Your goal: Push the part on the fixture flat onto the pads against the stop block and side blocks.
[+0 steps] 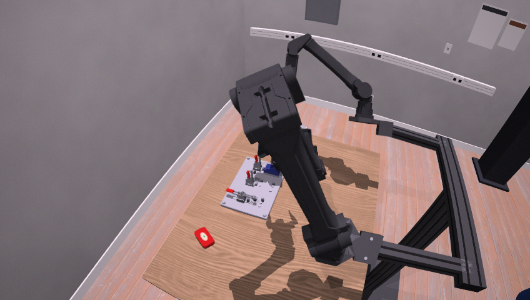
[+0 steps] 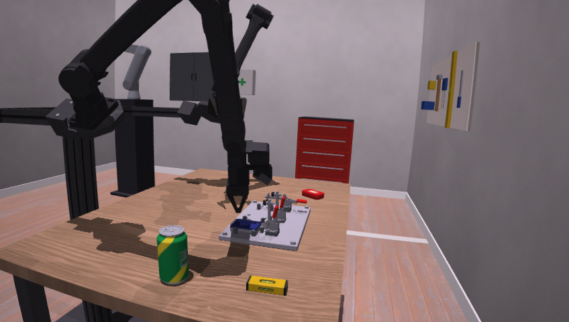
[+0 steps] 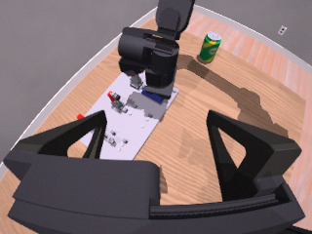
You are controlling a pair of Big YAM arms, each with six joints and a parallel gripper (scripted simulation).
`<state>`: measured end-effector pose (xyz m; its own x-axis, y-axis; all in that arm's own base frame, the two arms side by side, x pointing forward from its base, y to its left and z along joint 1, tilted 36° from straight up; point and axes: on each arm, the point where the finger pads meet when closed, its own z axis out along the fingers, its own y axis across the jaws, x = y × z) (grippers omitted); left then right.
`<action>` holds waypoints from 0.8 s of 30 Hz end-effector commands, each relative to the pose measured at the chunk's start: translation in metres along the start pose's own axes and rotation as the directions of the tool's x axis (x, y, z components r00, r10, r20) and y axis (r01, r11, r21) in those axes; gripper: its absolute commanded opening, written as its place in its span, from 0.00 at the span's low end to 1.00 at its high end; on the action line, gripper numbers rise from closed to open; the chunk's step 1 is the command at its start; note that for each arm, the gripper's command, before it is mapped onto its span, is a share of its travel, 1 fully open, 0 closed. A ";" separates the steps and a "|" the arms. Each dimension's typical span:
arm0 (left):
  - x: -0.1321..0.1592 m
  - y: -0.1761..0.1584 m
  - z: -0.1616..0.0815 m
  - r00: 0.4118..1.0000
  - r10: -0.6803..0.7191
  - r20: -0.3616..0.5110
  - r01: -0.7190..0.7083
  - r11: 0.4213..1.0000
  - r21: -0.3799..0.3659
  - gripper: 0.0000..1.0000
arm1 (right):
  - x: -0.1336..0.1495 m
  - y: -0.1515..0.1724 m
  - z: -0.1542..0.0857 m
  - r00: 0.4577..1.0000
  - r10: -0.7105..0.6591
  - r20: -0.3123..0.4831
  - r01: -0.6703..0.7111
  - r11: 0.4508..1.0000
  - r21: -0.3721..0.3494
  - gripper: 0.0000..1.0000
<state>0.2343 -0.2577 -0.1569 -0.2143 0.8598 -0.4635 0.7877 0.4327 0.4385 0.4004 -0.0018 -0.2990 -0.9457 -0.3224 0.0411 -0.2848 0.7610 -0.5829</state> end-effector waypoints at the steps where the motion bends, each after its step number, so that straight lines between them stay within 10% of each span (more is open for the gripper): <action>1: -0.010 0.003 0.002 1.000 -0.019 0.024 0.019 1.000 -0.011 1.00 | -0.001 -0.008 -0.002 0.982 0.188 0.000 -0.188 0.982 0.002 0.00; 8: -0.010 0.003 0.002 1.000 -0.019 0.024 0.019 1.000 -0.011 1.00 | 0.021 -0.018 0.002 0.930 0.366 -0.025 -0.366 0.931 0.018 0.00; 24: -0.010 0.003 0.002 1.000 -0.019 0.024 0.019 1.000 -0.011 1.00 | 0.029 -0.011 0.025 0.948 0.315 -0.046 -0.315 0.949 0.019 0.00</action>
<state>0.2343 -0.2577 -0.1569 -0.2143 0.8598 -0.4635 0.7877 0.4327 0.4385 0.3776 -0.0236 -0.3015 -0.9932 -0.0508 -0.1049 0.0198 0.8137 -0.5809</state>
